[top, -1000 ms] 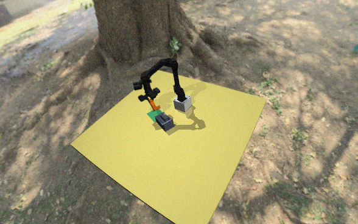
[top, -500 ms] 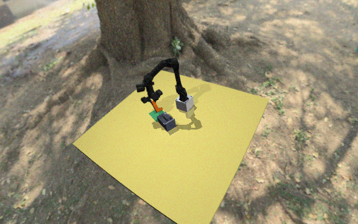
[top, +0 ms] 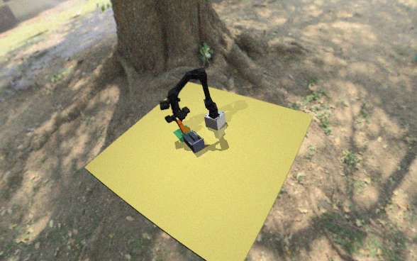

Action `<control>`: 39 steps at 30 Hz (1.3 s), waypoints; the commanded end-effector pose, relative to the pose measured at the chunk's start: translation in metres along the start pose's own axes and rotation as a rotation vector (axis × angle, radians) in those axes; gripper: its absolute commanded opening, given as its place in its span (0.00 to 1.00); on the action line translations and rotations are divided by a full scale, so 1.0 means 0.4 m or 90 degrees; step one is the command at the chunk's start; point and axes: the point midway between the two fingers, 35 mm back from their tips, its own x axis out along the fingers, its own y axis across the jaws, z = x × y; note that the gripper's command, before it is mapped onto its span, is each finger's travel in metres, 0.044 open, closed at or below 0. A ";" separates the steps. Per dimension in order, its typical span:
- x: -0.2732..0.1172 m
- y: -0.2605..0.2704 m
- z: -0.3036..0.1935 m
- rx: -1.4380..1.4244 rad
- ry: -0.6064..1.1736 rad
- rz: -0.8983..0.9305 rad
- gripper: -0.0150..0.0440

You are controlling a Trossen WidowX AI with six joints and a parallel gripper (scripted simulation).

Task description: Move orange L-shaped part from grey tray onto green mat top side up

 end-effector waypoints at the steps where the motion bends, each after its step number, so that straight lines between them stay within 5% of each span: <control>1: 0.022 0.007 0.003 -0.002 -0.003 0.007 0.25; 35: 0.063 0.007 0.003 0.000 -0.003 0.006 0.25; 39: 0.063 0.007 0.003 0.000 -0.003 0.006 0.43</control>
